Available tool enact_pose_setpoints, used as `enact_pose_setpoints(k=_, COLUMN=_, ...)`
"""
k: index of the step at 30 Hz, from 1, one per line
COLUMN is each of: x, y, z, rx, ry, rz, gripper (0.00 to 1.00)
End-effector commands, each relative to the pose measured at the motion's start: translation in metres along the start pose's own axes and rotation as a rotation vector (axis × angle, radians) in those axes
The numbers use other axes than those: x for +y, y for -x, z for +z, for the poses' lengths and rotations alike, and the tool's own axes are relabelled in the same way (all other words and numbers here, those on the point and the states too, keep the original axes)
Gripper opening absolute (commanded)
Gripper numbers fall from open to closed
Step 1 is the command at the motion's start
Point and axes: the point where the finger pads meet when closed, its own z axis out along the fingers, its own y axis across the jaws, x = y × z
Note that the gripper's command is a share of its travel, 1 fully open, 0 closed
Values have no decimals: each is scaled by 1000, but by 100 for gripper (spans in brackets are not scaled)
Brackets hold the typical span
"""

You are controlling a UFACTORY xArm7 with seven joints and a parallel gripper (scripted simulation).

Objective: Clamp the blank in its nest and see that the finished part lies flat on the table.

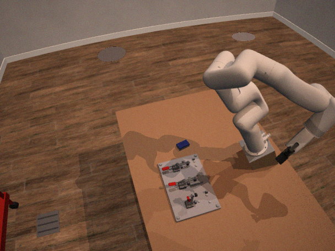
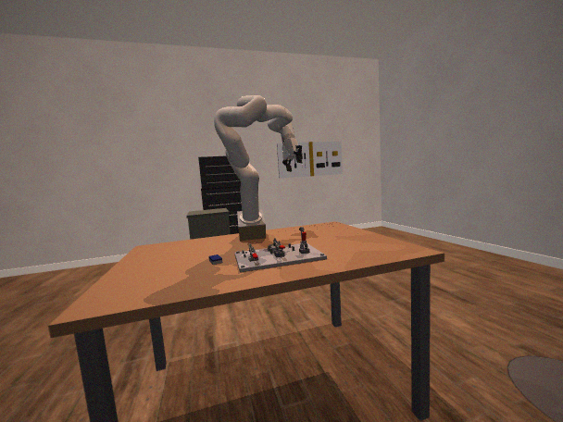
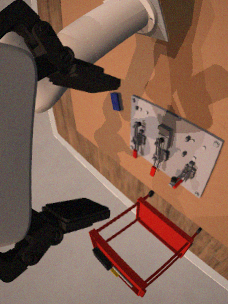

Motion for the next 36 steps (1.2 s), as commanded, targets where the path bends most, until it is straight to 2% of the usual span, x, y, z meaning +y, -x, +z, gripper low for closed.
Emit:
enact_pose_setpoints(k=1, x=0, y=0, z=-1, rx=3, ry=0, rz=1, gripper=100)
enact_pose_setpoints(k=19, x=3, y=0, z=1, rx=1, ry=-4, rz=13, gripper=100)
enact_pose_setpoints(k=22, x=28, y=6, z=25, rx=-27, ry=-40, rz=152, gripper=100)
enact_pose_setpoints(k=25, x=28, y=6, z=25, rx=-27, ry=-40, rz=152, gripper=100)
enact_pose_setpoints(k=26, x=43, y=13, z=41, rx=-46, ry=-63, rz=241, gripper=100)
enact_pose_setpoints(k=30, x=43, y=13, z=41, rx=-46, ry=-63, rz=241, gripper=100)
enact_pose_setpoints(k=31, x=60, y=23, z=61, rx=-69, ry=-91, rz=351, gripper=100)
enact_pose_setpoints(k=36, x=60, y=23, z=61, rx=-69, ry=-91, rz=351, gripper=100)
